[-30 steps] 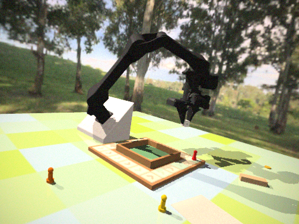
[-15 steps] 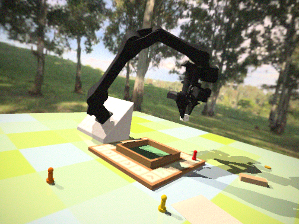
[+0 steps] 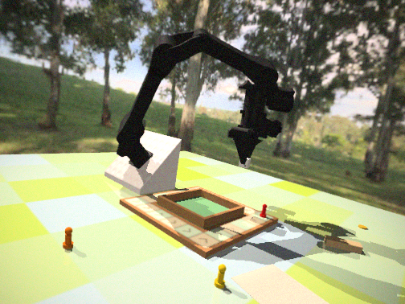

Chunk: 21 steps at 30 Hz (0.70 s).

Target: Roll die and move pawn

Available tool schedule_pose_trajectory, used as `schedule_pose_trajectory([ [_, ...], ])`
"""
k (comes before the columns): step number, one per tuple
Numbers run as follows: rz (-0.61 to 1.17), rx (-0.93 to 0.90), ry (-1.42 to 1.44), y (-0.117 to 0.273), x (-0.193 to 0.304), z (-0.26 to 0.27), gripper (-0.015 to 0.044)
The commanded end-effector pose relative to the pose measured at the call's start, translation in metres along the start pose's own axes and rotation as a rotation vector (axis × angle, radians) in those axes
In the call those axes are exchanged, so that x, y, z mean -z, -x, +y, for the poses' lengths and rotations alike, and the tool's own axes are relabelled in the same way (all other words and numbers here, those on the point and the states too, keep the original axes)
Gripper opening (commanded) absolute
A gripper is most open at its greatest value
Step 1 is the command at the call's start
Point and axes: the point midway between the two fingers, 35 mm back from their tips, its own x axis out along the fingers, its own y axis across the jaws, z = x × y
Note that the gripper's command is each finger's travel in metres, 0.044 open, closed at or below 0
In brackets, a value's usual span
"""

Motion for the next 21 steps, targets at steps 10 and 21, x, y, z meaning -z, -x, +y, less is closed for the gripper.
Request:
schedule_pose_trajectory([
  [10,-0.003,0.003,0.365,-0.007,0.008,-0.043,0.0000],
  [21,0.001,0.007,0.683,-0.015,0.019,-0.077,0.0000],
])
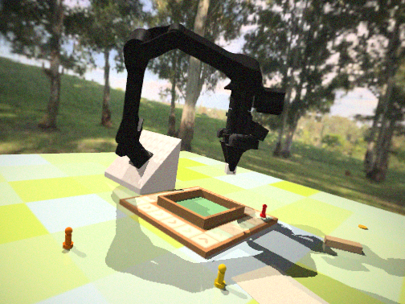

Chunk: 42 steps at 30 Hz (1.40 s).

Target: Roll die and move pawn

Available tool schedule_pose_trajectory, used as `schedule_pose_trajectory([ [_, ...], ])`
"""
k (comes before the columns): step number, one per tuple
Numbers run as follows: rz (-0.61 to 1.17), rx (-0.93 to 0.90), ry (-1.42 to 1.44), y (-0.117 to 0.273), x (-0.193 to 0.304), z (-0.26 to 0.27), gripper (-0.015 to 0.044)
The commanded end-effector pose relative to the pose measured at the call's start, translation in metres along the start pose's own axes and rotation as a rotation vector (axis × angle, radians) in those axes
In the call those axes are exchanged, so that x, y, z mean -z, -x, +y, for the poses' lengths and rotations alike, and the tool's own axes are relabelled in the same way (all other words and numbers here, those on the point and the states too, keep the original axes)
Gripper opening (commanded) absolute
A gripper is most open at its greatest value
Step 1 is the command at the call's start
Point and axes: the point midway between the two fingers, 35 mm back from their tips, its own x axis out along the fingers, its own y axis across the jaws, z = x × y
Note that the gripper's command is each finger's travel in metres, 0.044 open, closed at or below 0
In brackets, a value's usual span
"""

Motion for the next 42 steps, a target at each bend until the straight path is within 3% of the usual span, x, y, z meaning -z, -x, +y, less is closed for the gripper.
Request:
schedule_pose_trajectory([
  [1,0.001,0.004,0.104,-0.003,0.011,-0.007,0.0000],
  [21,0.020,0.006,0.675,-0.022,0.067,-0.034,0.0000],
  [26,0.018,0.002,0.694,-0.023,0.069,-0.034,0.0000],
  [42,-0.410,-0.274,0.678,-0.037,0.072,-0.023,0.0000],
])
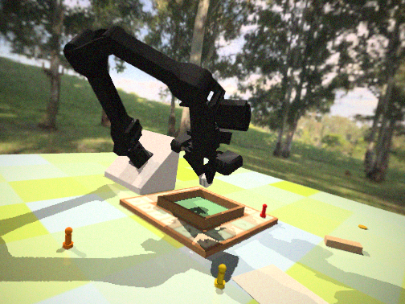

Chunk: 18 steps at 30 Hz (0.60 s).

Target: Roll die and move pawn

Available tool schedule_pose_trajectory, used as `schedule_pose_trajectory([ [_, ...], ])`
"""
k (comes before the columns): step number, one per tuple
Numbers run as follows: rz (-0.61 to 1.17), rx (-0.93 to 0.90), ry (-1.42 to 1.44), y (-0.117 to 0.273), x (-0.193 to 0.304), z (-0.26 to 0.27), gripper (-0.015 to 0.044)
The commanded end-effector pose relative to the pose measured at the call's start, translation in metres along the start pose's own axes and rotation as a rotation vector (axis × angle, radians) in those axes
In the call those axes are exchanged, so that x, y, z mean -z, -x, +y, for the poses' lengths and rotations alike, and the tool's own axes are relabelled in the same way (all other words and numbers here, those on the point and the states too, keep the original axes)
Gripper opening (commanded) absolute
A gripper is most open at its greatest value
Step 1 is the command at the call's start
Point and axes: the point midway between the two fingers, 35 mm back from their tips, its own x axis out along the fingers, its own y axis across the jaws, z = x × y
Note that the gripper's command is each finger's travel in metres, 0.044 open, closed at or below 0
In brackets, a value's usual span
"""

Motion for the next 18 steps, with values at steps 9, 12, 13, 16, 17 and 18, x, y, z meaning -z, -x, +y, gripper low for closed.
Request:
schedule_pose_trajectory([
  [9,-0.371,0.068,0.039,-0.002,0.000,0.001,0.0000],
  [12,-0.438,0.101,0.050,-0.001,0.000,0.001,0.0000],
  [13,-0.443,0.104,0.051,-0.001,0.000,0.001,0.0000],
  [16,-0.443,0.104,0.051,0.012,0.004,-0.002,0.0000],
  [17,-0.443,0.104,0.051,0.023,0.008,-0.004,0.0000],
  [18,-0.443,0.105,0.051,0.034,0.012,-0.006,0.0000],
])
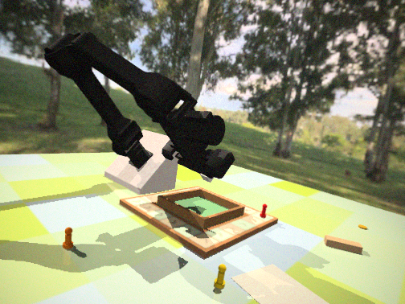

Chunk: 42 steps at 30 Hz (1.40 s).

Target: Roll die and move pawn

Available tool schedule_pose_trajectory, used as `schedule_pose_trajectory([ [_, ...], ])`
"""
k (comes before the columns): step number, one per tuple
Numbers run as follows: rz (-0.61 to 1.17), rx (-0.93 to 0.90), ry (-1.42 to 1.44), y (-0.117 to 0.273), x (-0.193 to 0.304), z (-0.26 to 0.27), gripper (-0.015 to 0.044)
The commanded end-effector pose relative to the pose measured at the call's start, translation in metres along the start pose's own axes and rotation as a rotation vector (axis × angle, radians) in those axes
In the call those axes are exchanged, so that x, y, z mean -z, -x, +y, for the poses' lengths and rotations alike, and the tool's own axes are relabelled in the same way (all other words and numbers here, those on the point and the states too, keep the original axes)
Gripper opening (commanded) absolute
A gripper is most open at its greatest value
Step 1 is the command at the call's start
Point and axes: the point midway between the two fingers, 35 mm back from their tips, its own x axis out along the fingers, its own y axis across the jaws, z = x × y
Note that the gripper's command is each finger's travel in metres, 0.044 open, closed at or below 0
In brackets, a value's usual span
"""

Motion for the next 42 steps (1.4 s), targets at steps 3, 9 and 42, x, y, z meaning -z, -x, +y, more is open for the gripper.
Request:
schedule_pose_trajectory([
  [3,-0.015,0.033,0.008,0.035,-0.004,-0.011,0.0000],
  [9,-0.010,0.034,0.004,0.032,-0.003,-0.010,0.0000],
  [42,0.679,-0.023,-0.034,0.017,-0.017,-0.006,0.0440],
])
